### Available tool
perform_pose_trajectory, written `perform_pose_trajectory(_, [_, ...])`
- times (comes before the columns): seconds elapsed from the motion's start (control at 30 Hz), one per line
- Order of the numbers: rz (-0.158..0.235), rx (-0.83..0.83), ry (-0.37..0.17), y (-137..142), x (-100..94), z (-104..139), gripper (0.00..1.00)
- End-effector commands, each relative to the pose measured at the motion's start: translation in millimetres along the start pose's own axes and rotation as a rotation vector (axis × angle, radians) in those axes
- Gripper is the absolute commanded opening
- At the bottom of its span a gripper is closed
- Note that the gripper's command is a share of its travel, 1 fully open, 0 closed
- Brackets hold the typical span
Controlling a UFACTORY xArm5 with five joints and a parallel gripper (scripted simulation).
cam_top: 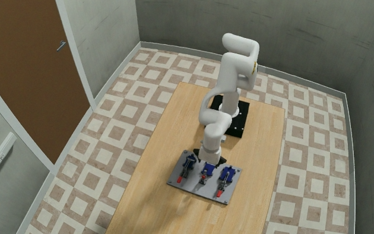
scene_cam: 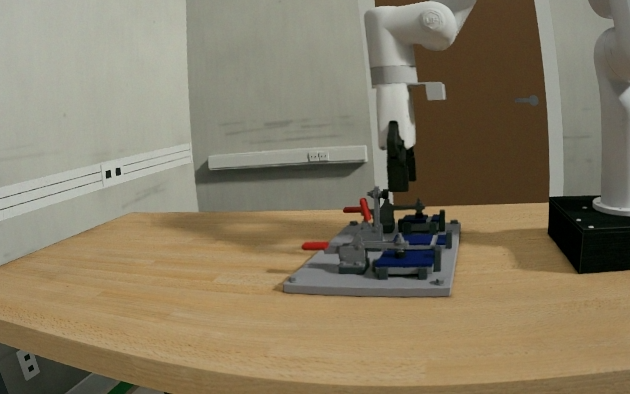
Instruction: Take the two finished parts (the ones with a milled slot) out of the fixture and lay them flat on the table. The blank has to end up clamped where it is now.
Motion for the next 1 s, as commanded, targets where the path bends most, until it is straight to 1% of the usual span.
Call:
perform_pose_trajectory(0.0, [-0.001,0.000,-0.006,2.2,-2.0,-10.9,1.00])
perform_pose_trajectory(0.33, [-0.001,0.000,-0.006,4.5,-1.9,-23.3,1.00])
perform_pose_trajectory(0.7, [-0.001,0.000,-0.006,4.7,-1.2,-24.3,1.00])
perform_pose_trajectory(0.83, [-0.001,0.000,-0.006,4.8,2.7,-24.3,1.00])
perform_pose_trajectory(0.97, [-0.001,0.000,-0.006,4.8,10.6,-24.2,1.00])
Point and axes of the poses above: the point where the finger pads meet when closed, its own x axis out along the fingers, its own y axis across the jaws, z = x × y, the point moved 8 cm from there along -x, back along the fingers, and after that the axes turned 11 degrees about -x, right-handed, at the moved point
